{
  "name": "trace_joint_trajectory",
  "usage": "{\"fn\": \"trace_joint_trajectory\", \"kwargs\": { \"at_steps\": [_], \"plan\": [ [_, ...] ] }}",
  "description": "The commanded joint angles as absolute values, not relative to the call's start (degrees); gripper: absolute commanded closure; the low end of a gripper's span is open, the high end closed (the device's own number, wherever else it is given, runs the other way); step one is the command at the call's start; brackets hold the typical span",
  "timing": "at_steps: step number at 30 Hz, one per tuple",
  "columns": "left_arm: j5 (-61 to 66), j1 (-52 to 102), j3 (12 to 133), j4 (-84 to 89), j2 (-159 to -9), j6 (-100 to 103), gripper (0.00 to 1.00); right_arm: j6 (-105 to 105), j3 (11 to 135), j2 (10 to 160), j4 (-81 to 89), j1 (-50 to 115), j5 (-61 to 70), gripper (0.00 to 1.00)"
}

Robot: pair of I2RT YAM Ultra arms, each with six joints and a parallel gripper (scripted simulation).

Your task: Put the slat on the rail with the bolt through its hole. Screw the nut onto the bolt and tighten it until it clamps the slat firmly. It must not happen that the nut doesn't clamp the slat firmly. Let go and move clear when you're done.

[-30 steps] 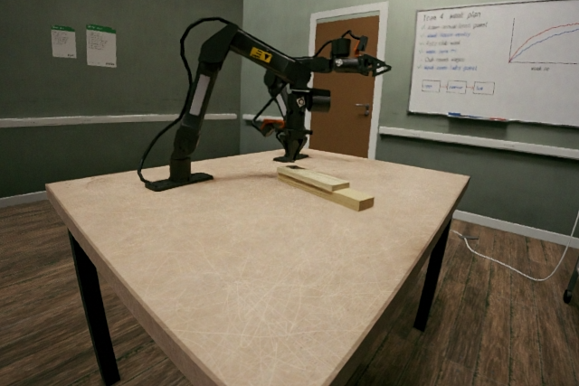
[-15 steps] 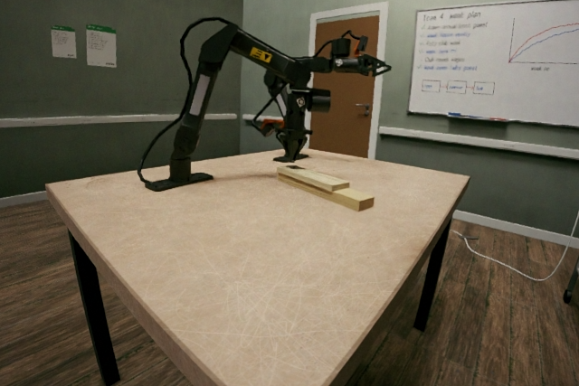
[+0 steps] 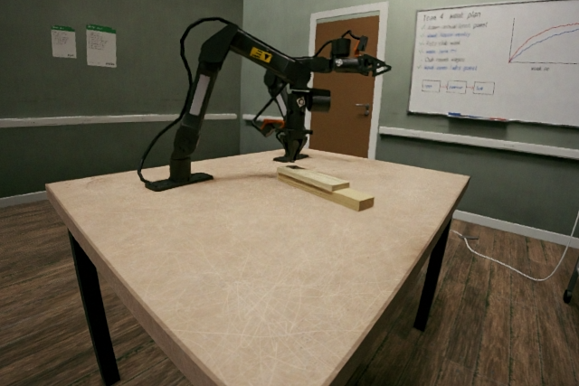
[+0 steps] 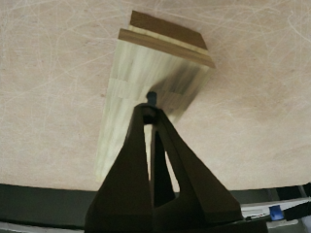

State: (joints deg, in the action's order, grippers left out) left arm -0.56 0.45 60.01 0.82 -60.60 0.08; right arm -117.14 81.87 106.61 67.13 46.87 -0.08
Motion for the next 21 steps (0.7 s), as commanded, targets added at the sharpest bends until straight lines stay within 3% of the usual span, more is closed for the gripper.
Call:
{"fn": "trace_joint_trajectory", "kwargs": {
  "at_steps": [1,21],
  "plan": [
    [0.0,0.0,60.3,-0.3,-59.9,0.0,0.00,-116.7,82.1,105.1,66.3,47.0,0.0,0.88],
    [0.0,0.0,60.3,-0.3,-59.9,0.0,0.00,-116.7,80.0,105.7,63.7,47.0,0.0,0.88]
  ]
}}
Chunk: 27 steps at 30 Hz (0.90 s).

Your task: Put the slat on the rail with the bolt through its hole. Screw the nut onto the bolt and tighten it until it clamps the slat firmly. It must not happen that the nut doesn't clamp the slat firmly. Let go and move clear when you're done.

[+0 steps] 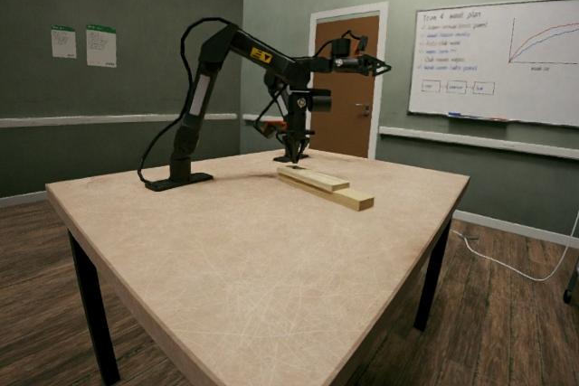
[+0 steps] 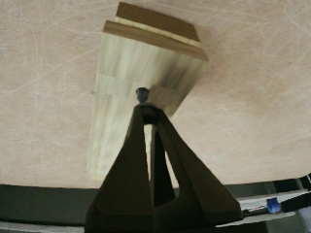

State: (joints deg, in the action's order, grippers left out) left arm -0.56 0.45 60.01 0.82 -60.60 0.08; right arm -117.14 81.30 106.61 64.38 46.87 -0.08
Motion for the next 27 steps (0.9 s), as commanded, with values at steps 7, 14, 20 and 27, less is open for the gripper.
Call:
{"fn": "trace_joint_trajectory", "kwargs": {
  "at_steps": [7,14,20,27],
  "plan": [
    [0.0,0.0,60.3,-0.3,-59.9,0.0,0.00,-116.7,79.5,105.9,62.9,47.0,0.0,0.88],
    [0.0,0.0,60.3,-0.3,-59.9,0.0,0.00,-116.7,78.6,106.1,61.9,47.0,0.0,0.88],
    [0.0,0.0,60.3,-0.3,-59.9,0.0,0.00,-116.5,79.4,105.9,62.9,47.1,0.0,0.88],
    [0.0,0.0,60.3,-0.3,-59.9,0.0,0.00,-117.0,80.6,105.6,64.3,47.1,0.0,0.88]
  ]
}}
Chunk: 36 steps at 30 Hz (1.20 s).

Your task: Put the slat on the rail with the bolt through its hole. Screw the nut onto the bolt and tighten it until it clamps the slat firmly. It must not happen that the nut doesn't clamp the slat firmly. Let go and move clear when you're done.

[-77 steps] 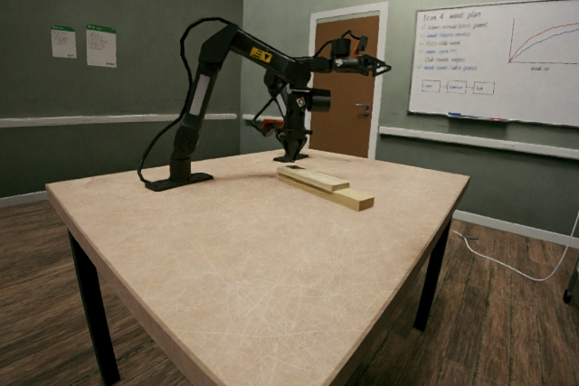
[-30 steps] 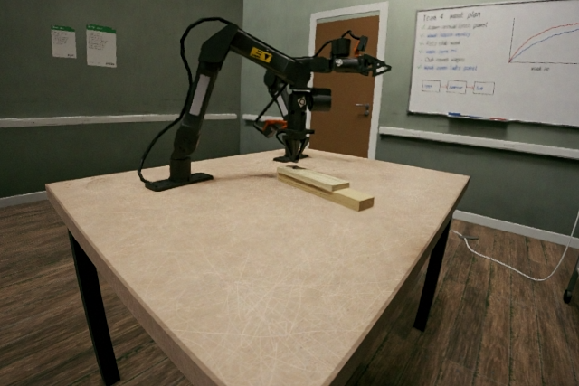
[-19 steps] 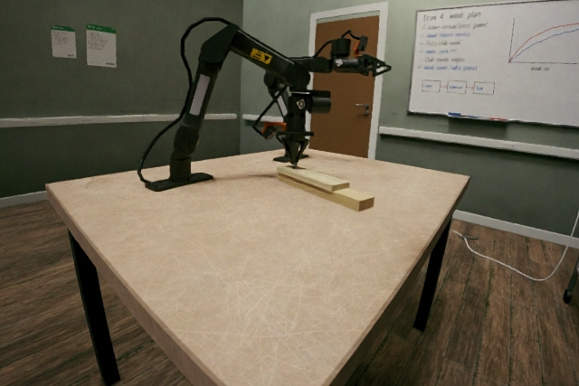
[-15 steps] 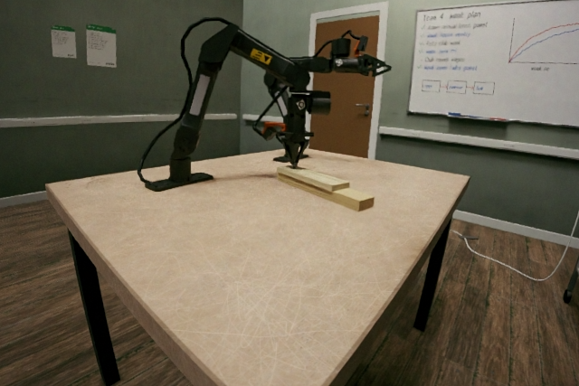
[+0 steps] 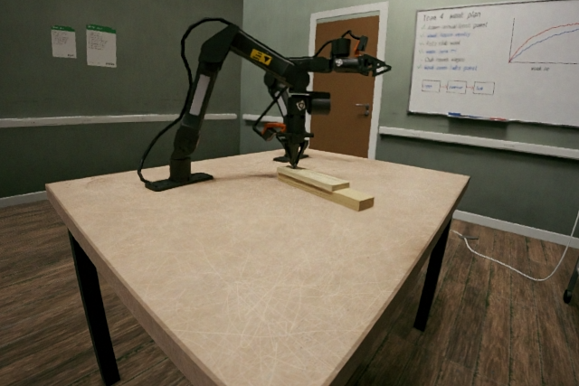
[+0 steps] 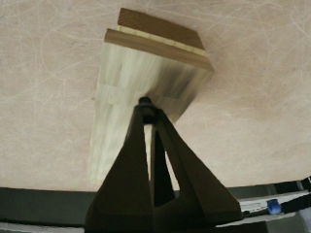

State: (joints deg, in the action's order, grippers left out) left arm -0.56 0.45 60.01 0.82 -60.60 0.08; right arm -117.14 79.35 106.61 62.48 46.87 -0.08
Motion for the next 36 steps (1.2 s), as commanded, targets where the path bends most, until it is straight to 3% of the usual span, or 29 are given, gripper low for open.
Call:
{"fn": "trace_joint_trajectory", "kwargs": {
  "at_steps": [1,36],
  "plan": [
    [0.0,0.0,60.3,-0.3,-59.9,0.0,0.00,-117.0,80.8,105.5,64.5,47.1,0.0,0.88],
    [0.0,0.0,60.3,-0.3,-59.9,0.0,0.00,-118.4,83.7,104.0,68.6,43.3,0.0,0.88]
  ]
}}
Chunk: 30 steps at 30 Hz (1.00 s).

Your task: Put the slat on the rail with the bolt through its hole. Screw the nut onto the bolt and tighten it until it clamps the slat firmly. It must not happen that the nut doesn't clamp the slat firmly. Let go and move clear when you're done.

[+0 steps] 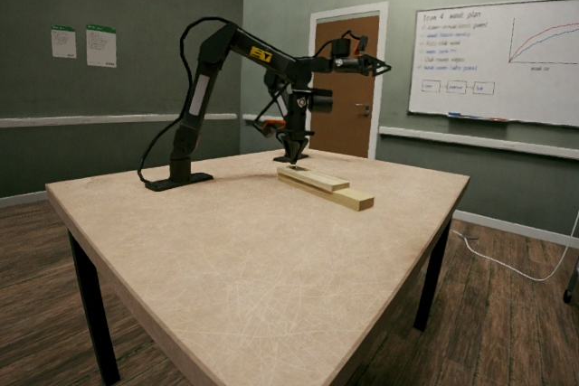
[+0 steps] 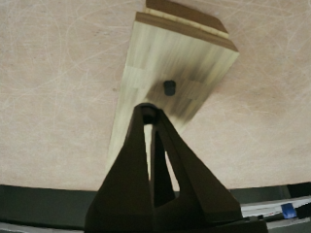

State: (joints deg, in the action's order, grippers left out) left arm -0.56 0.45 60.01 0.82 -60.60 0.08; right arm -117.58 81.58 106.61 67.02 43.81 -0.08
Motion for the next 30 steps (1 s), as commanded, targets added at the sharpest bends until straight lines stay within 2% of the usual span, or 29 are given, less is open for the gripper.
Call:
{"fn": "trace_joint_trajectory", "kwargs": {
  "at_steps": [1,30],
  "plan": [
    [0.0,0.0,60.3,-0.3,-59.9,0.0,0.00,-118.4,83.7,104.0,68.6,43.4,0.0,0.88],
    [0.0,0.0,60.3,-0.3,-59.9,0.0,0.00,-117.1,83.1,104.0,68.7,46.5,0.0,0.88]
  ]
}}
